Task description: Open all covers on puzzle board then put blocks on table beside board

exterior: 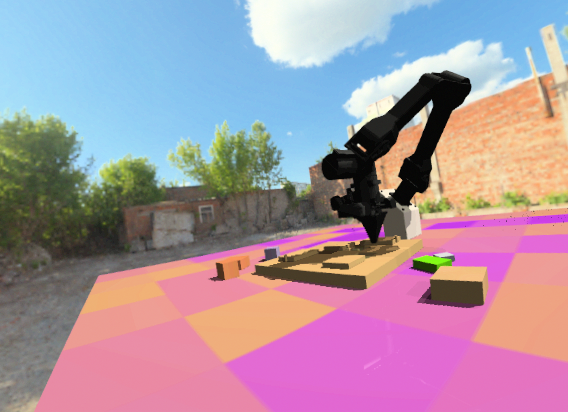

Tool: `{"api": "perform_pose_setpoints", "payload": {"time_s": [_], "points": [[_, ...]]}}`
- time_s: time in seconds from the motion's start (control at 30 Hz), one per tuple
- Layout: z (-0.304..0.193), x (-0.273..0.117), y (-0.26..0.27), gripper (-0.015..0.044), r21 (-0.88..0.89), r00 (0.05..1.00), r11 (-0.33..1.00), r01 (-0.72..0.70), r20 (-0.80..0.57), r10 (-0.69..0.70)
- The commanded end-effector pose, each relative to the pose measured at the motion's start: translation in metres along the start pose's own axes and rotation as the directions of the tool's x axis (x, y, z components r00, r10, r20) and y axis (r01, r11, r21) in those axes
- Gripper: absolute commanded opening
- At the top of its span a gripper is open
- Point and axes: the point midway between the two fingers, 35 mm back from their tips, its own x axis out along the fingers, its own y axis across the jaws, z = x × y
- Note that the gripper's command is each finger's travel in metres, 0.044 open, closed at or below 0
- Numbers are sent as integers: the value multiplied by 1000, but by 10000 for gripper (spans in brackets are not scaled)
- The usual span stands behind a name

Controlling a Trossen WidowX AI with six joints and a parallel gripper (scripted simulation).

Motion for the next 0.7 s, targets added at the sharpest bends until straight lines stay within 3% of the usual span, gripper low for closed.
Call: {"api": "perform_pose_setpoints", "payload": {"time_s": [0.0, 0.67], "points": [[-1, 4, -1, 0, 4, 1000, 1000, -2, -6, 2], [10, 10, 1, 0, 4, 1000, 1000, -2, -5, 2]]}}
